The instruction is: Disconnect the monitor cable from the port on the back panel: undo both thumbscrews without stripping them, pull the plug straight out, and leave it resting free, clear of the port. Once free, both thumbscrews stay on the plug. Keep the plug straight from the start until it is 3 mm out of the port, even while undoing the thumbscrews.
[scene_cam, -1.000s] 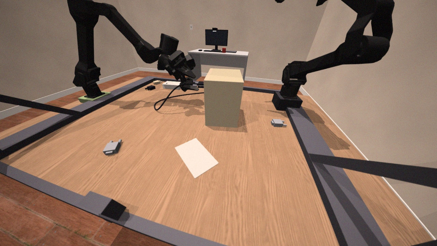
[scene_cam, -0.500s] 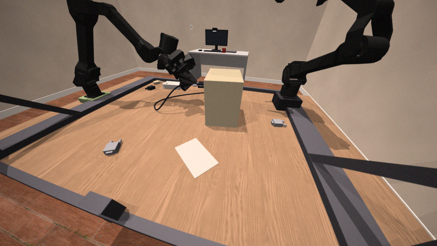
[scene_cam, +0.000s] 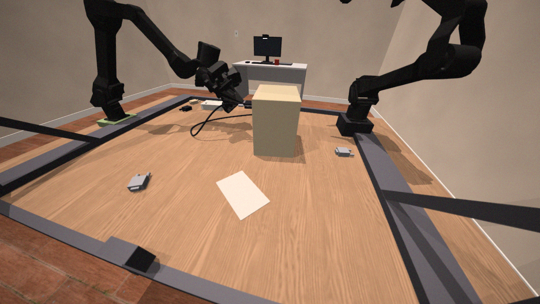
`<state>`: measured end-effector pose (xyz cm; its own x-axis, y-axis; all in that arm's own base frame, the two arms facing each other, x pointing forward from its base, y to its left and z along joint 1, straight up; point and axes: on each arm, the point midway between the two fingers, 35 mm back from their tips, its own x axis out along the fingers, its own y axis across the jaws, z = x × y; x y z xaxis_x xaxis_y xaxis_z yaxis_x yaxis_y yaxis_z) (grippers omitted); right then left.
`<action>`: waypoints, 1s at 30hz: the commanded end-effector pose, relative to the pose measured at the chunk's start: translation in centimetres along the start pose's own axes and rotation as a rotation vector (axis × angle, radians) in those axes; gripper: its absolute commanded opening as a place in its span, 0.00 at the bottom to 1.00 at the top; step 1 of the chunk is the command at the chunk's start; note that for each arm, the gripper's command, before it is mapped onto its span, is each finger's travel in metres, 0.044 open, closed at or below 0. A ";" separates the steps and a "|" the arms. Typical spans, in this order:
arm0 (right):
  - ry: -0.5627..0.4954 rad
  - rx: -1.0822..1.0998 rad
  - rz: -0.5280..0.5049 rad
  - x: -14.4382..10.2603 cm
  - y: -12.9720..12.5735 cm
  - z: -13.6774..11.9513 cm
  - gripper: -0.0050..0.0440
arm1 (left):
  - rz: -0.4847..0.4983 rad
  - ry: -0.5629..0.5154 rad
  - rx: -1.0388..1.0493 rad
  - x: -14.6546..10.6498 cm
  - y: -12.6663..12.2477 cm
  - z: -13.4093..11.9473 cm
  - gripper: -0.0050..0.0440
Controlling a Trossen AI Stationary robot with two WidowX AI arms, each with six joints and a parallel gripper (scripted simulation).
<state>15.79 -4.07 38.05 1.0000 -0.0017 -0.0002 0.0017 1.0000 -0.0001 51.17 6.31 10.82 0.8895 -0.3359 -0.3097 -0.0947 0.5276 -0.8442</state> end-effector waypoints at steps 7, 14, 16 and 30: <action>-0.001 -0.005 0.002 0.0 0.1 0.3 1.00 | -0.079 -0.013 -0.070 -0.2 -0.8 0.6 0.10; -0.001 -0.005 0.002 0.0 0.1 0.3 1.00 | -0.120 -0.012 -0.127 -0.2 -0.6 0.6 0.10; -0.001 -0.005 0.002 0.0 0.1 0.3 1.00 | -0.129 -0.012 -0.140 -0.2 -0.6 0.6 0.10; -0.001 -0.005 0.002 0.0 0.1 0.3 1.00 | -0.213 -0.010 -0.259 -0.2 -0.3 0.5 0.10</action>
<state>15.79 -4.07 38.05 1.0000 -0.0017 -0.0002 0.0017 1.0000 -0.0001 51.13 6.53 10.28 0.9016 -0.4050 -0.1523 -0.0473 0.2576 -0.9651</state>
